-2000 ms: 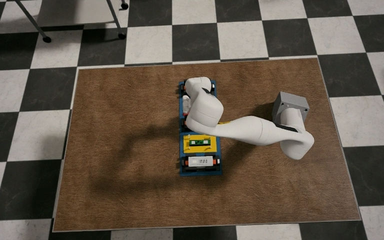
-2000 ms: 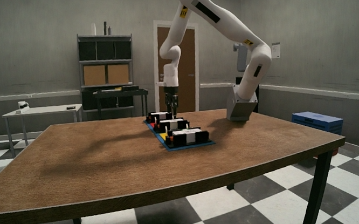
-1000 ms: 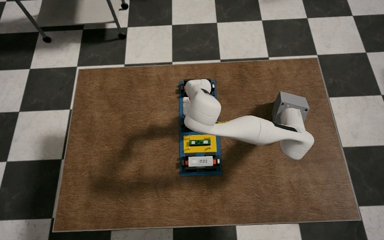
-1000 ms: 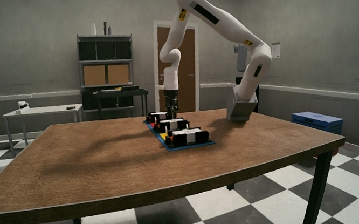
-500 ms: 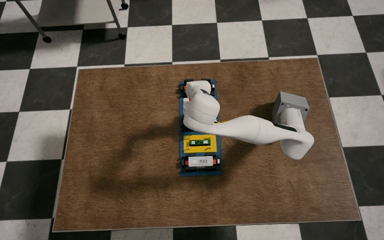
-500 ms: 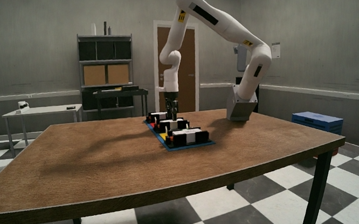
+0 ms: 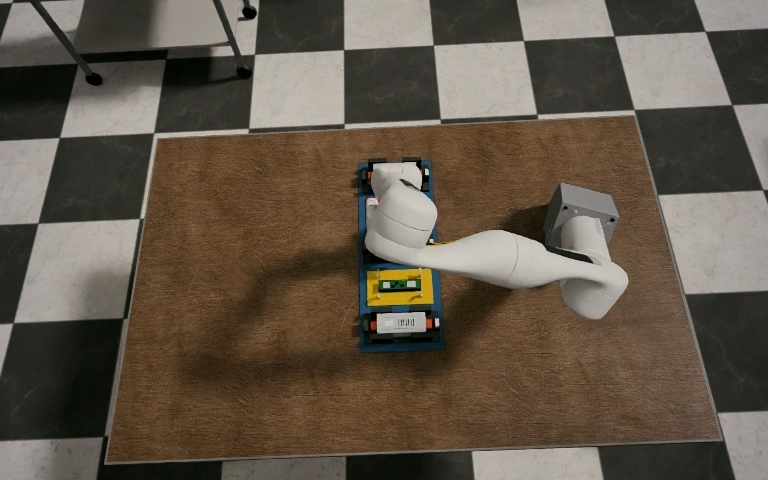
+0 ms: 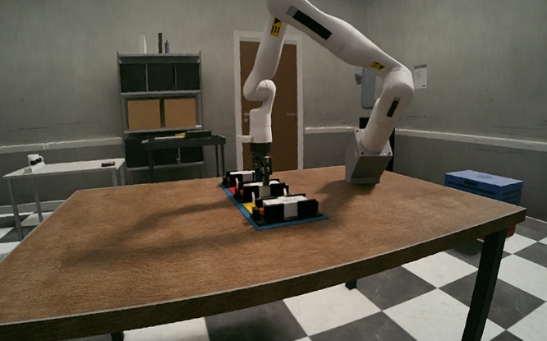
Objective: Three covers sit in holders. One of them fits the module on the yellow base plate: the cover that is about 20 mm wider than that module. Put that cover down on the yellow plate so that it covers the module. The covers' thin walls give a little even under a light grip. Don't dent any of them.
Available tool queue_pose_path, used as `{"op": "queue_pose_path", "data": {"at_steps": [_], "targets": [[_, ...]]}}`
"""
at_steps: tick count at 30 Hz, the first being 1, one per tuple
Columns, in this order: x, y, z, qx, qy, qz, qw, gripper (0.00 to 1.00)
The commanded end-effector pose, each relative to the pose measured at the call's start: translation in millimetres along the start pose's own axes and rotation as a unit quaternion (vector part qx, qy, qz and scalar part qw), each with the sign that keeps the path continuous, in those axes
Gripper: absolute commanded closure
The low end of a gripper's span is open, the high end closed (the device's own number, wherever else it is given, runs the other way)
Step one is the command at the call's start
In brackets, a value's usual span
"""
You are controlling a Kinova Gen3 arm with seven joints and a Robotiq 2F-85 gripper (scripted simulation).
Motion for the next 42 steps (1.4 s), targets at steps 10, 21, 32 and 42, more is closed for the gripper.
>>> {"op": "queue_pose_path", "data": {"at_steps": [10, 21, 32, 42], "targets": [[0.3, -7.6, -0.4, 0.001, 0.0, 0.0, 1.0, 0.0], [0.3, -11.5, -0.4, 0.001, 0.0, 0.0, 1.0, 0.0], [0.3, -19.6, -0.4, 0.001, 0.0, 0.0, 1.0, 0.0], [0.3, -19.4, -0.4, 0.001, 0.0, 0.0, 1.0, 0.3]]}}
Point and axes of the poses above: the point where the finger pads meet when closed, its own y axis back along the fingers, its own x axis across the jaws, z = x × y, the point moved 10 cm from there along y, back along the fingers, and after that the axes turned 13 degrees about -y, right-handed, at the moved point
